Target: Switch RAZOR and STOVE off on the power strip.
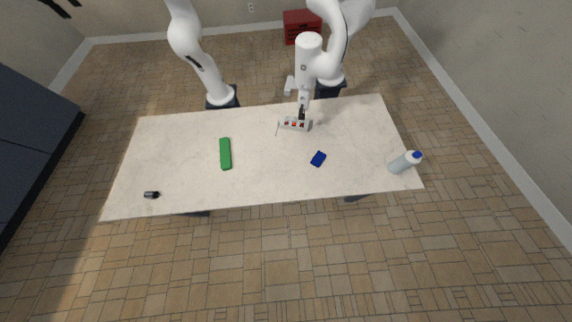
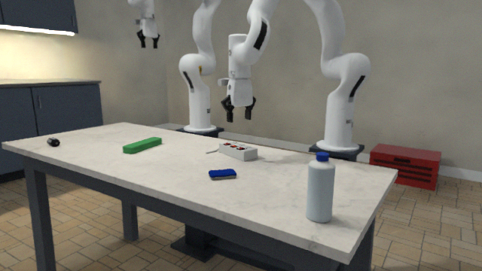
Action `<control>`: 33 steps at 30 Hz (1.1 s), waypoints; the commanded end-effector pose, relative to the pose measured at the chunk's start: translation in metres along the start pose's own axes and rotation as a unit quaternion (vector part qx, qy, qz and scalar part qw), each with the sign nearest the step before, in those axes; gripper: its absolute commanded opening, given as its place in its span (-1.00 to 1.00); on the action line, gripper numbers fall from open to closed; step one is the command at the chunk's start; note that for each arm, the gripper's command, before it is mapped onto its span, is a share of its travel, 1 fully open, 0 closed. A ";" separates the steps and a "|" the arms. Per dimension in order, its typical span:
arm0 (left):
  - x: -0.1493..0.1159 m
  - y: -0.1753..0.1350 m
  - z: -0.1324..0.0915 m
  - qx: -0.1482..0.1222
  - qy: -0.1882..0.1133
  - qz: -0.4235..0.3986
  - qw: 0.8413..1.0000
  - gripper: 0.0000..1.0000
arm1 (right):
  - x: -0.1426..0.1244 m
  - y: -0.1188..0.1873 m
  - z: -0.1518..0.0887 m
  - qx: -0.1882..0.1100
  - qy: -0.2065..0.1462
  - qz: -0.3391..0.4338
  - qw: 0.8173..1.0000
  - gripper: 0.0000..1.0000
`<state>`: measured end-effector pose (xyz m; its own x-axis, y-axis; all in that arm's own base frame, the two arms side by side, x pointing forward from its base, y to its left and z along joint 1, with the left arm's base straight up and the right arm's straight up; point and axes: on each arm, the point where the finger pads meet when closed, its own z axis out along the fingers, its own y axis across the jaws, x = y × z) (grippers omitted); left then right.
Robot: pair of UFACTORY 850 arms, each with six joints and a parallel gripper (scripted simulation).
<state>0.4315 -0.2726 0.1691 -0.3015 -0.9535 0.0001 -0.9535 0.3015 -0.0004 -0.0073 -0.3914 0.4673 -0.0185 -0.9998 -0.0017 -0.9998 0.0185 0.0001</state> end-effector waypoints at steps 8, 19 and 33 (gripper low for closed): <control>0.000 -0.001 -0.032 0.001 0.000 0.000 1.000 1.00 | 0.000 0.000 -0.001 0.000 0.001 0.000 1.000 1.00; 0.000 -0.001 -0.032 0.001 0.000 0.000 1.000 1.00 | 0.000 0.000 -0.001 0.000 0.001 0.000 1.000 1.00; 0.000 -0.001 -0.032 0.001 0.000 0.000 1.000 1.00 | 0.000 0.000 -0.001 0.000 0.001 0.000 1.000 1.00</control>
<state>0.4313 -0.2725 0.2000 -0.3015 -0.9535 0.0000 -0.9535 0.3015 0.0001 -0.0073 -0.3914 0.4673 -0.0185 -0.9998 -0.0017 -0.9998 0.0185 0.0001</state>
